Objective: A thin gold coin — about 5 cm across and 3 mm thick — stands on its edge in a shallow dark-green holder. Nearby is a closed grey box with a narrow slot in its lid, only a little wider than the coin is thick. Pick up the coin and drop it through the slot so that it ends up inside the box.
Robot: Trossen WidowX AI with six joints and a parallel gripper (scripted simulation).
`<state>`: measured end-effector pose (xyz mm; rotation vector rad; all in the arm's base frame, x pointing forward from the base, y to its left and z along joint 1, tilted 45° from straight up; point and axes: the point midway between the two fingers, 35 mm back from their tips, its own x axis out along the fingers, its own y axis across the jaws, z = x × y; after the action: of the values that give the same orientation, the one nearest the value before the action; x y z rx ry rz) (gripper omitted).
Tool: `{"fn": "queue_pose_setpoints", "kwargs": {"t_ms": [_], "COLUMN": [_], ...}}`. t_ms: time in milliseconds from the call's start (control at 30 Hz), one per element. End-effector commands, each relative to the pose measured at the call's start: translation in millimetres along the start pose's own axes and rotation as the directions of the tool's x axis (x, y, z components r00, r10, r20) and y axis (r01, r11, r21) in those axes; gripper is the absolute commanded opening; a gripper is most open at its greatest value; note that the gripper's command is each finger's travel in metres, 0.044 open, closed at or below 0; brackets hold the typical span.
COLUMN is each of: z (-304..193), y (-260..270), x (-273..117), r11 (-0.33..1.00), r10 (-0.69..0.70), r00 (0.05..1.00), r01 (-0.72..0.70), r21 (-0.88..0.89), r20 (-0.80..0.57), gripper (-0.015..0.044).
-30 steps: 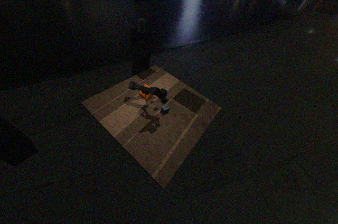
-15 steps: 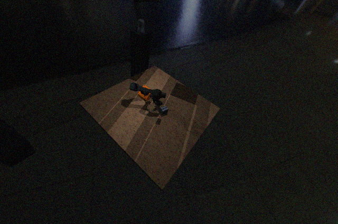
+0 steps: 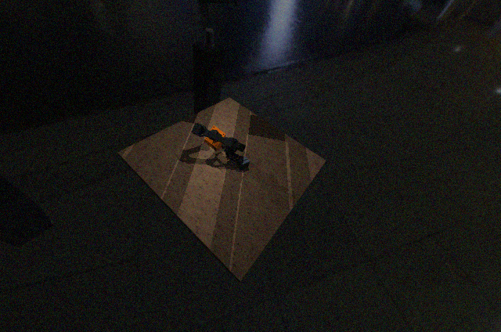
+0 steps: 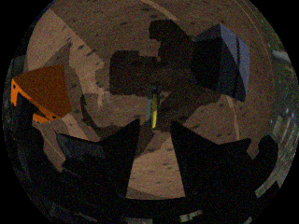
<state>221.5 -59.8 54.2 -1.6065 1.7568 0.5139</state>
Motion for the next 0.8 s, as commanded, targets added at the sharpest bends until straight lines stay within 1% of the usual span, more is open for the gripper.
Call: {"fn": "queue_pose_setpoints", "kwargs": {"t_ms": [0, 767], "z": [0.0, -0.7], "y": [0.1, -0.5], "x": [6.5, 43.3], "r11": [1.0, 1.0], "r10": [0.001, 0.0], "r00": [1.0, 1.0], "r01": [-0.001, 0.0], "r21": [-0.009, -0.009], "r20": [-0.007, -0.008], "gripper": [0.0161, 0.0161]}}
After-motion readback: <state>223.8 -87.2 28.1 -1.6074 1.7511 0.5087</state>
